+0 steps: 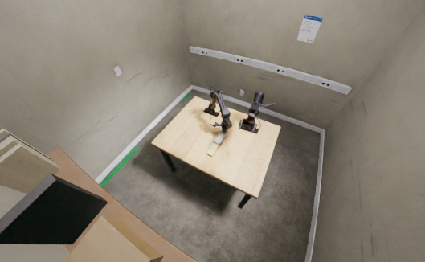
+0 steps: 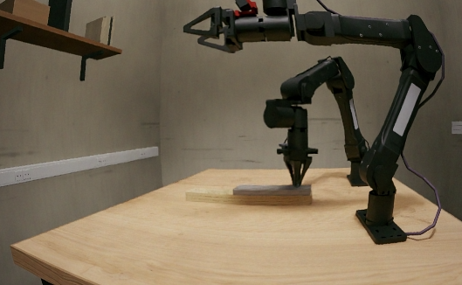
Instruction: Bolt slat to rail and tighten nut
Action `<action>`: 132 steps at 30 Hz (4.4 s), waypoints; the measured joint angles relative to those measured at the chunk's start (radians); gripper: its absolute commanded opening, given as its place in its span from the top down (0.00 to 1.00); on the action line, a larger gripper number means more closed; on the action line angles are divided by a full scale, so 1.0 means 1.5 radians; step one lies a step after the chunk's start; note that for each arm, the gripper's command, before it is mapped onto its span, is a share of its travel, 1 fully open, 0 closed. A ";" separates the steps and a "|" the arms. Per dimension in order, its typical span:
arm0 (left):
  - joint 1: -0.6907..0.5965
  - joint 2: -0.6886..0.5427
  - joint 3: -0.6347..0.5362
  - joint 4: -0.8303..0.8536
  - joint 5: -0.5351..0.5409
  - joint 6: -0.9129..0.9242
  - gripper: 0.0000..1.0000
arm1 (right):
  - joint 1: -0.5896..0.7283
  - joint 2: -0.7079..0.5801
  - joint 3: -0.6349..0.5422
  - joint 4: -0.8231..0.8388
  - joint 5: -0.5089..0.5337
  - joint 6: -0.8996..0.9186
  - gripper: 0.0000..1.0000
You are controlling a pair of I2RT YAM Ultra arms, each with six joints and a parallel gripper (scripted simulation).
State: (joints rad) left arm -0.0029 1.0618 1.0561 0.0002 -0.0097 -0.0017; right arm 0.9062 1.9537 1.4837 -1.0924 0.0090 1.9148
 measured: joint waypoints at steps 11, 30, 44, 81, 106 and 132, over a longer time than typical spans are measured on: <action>0.000 0.000 0.000 0.000 0.000 0.000 0.00 | 0.000 0.000 0.000 -0.001 0.000 0.000 0.88; 0.000 0.000 0.000 0.000 0.000 0.000 0.00 | 0.000 0.000 0.000 -0.001 0.000 0.000 0.88; 0.000 0.000 0.000 0.000 0.000 0.000 0.00 | 0.000 0.000 0.000 -0.001 0.000 0.000 0.88; 0.000 0.000 0.000 0.000 0.000 0.000 0.00 | 0.000 0.001 0.001 -0.003 0.000 0.000 0.66; -0.084 0.140 0.096 -0.145 0.000 -0.067 0.00 | 0.000 0.001 0.001 -0.003 0.000 0.000 0.66; -0.193 0.324 0.246 -0.361 0.001 -0.158 0.00 | 0.000 0.001 0.001 -0.003 0.000 0.000 0.66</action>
State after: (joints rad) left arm -0.2928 1.5475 1.4246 -0.5407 -0.0090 -0.2382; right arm 0.9062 1.9545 1.4857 -1.0969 0.0086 1.9148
